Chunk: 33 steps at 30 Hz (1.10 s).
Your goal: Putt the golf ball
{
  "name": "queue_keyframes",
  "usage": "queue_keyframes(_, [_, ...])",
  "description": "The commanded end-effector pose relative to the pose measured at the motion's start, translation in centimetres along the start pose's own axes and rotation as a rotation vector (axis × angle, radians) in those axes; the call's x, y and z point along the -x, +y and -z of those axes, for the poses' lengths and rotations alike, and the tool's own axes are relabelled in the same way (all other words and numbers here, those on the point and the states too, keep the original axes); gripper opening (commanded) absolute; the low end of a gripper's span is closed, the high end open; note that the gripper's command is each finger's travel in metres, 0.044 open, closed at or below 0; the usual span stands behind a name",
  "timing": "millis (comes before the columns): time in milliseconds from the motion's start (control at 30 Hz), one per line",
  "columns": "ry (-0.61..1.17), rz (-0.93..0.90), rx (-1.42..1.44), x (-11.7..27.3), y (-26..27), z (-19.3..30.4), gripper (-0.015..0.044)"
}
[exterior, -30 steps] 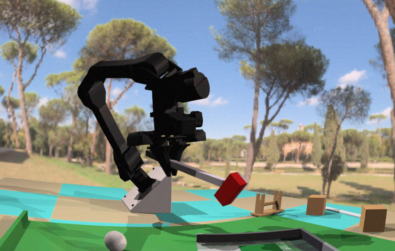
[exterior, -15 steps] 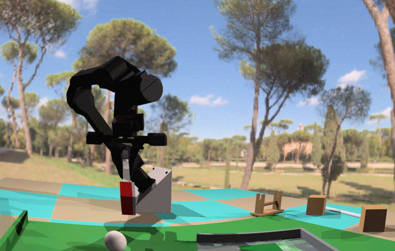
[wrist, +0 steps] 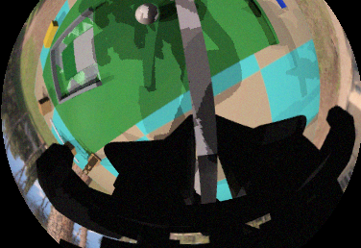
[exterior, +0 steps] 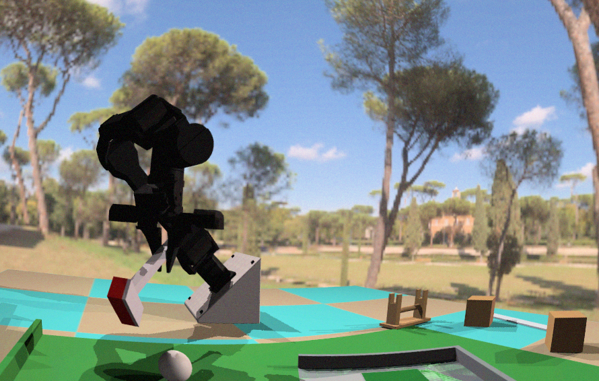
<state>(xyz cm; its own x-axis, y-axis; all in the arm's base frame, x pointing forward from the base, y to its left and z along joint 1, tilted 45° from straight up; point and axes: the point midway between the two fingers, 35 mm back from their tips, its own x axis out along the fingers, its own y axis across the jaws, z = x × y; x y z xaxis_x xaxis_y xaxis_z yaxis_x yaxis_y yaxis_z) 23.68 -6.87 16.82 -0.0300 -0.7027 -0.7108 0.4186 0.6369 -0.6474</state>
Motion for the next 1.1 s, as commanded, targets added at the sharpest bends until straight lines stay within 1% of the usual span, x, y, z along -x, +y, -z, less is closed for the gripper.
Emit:
queue_keyframes(0, [-0.007,0.003,-0.002,-1.0,-0.1,-0.1,0.0000])
queue_keyframes(200, [-0.008,0.005,-0.003,-3.2,-0.2,0.0,0.0000])
queue_keyframes(933, [-0.009,0.006,-0.003,-6.2,-0.3,-0.1,0.0000])
queue_keyframes(1067, [-0.002,0.002,-0.006,-6.0,-0.2,0.0,0.0000])
